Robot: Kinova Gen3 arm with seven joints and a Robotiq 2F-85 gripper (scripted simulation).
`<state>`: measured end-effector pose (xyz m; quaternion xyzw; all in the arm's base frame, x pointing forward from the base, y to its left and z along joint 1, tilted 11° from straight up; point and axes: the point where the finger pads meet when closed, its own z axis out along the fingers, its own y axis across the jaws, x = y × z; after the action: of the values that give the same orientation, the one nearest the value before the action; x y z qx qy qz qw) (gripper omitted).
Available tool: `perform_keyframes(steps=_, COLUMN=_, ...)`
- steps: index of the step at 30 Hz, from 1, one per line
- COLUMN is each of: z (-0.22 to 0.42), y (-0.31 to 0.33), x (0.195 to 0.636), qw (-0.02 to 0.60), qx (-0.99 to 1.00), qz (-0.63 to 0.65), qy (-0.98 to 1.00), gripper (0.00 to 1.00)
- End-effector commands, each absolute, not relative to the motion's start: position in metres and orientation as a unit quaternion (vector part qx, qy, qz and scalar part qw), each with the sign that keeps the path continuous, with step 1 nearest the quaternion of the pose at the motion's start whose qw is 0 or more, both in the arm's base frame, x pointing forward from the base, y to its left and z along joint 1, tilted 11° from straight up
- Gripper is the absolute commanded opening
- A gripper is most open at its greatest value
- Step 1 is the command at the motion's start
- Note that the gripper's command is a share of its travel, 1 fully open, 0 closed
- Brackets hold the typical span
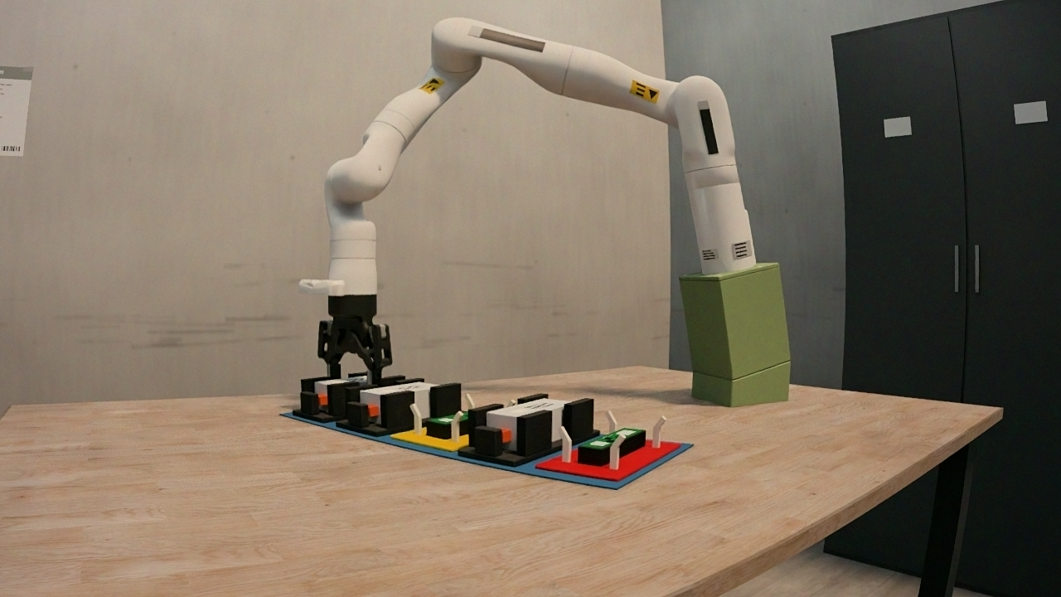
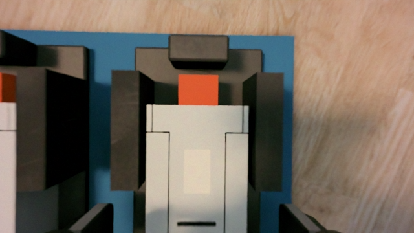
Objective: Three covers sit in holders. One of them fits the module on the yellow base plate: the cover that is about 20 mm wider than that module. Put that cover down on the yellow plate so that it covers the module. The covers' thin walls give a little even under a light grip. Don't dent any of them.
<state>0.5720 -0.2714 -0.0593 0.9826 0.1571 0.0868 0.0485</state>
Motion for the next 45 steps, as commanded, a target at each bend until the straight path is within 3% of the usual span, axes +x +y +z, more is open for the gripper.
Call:
perform_keyframes(steps=1, z=-0.040, y=-0.271, x=0.569, qw=0.049, qx=0.982, qz=0.088, qy=0.157, gripper=1.00)
perform_keyframes(steps=24, z=0.049, y=-0.264, x=0.552, qw=0.049, qx=0.982, qz=0.088, qy=0.157, gripper=1.00)
perform_keyframes(steps=45, z=0.040, y=-0.265, x=0.554, qw=0.049, qx=0.982, qz=0.088, qy=0.157, gripper=1.00)
